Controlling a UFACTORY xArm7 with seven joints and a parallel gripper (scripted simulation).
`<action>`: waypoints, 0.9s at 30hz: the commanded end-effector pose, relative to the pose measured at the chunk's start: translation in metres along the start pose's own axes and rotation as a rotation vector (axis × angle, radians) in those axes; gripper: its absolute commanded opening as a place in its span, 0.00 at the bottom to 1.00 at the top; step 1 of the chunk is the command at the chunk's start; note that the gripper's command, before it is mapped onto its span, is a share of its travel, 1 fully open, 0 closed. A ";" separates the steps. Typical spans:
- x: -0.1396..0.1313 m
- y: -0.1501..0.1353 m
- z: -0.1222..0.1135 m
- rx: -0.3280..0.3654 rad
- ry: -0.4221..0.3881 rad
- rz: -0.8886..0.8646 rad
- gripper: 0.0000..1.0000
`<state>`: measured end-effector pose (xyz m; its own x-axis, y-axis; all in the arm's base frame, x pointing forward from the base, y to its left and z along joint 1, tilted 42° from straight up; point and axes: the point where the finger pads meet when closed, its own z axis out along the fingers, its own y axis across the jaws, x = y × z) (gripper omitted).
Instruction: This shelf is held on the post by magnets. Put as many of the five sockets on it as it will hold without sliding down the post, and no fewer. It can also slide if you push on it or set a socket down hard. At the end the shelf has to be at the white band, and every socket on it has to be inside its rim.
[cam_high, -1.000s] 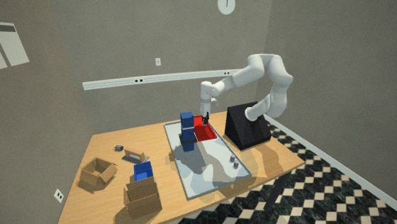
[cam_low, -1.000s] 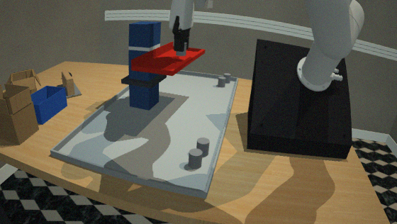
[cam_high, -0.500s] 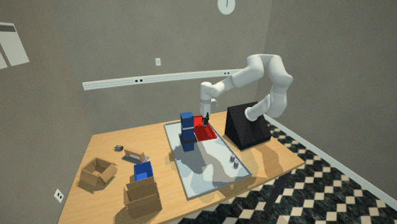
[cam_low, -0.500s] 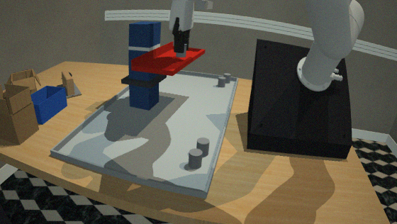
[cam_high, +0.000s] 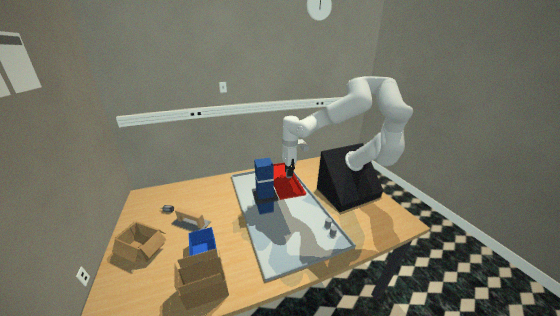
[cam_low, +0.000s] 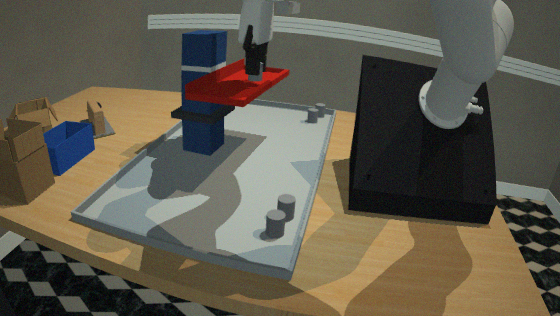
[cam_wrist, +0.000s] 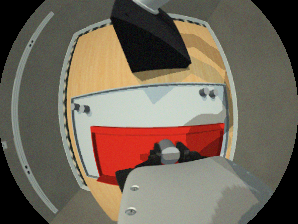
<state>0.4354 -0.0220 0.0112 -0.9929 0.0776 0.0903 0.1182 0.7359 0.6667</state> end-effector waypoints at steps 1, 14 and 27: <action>-0.001 -0.001 -0.001 0.002 -0.004 0.000 0.00; -0.001 -0.001 0.002 0.002 -0.004 0.000 0.00; -0.001 -0.001 0.004 0.002 -0.004 0.000 0.00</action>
<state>0.4352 -0.0179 0.0067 -0.9929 0.0773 0.0906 0.1182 0.7358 0.6668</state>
